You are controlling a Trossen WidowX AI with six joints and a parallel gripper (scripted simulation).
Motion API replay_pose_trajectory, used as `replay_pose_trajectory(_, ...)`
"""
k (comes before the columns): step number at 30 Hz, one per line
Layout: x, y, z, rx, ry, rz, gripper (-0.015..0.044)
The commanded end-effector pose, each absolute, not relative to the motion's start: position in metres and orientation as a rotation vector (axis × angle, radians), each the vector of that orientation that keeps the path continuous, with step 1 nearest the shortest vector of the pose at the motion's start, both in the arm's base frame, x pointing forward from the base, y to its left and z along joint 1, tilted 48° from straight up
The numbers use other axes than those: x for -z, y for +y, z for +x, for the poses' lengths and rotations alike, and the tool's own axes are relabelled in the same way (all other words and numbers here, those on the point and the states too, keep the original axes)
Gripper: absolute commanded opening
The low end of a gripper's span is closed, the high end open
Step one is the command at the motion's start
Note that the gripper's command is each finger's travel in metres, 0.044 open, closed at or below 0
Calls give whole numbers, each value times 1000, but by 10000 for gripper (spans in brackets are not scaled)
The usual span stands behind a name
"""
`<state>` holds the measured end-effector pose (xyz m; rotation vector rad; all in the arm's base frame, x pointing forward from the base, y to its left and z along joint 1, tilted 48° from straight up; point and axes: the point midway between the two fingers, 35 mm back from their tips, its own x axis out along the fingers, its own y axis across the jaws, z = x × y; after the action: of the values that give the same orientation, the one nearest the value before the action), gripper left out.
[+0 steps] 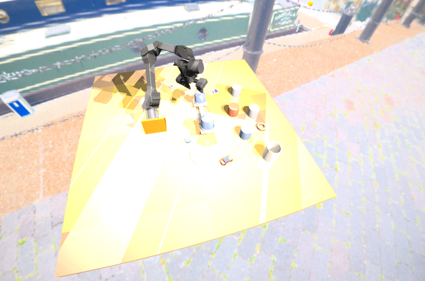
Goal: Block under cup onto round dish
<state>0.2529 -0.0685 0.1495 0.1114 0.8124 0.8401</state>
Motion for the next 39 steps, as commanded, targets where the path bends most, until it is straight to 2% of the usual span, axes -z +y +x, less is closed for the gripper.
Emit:
replay_pose_trajectory(1, -151, -57, 264, -929, 801, -12, 440)
replay_pose_trajectory(22, -168, 31, 307, -1407, 595, -529, 440)
replay_pose_trajectory(39, -158, 47, 309, -1422, 585, -544, 440)
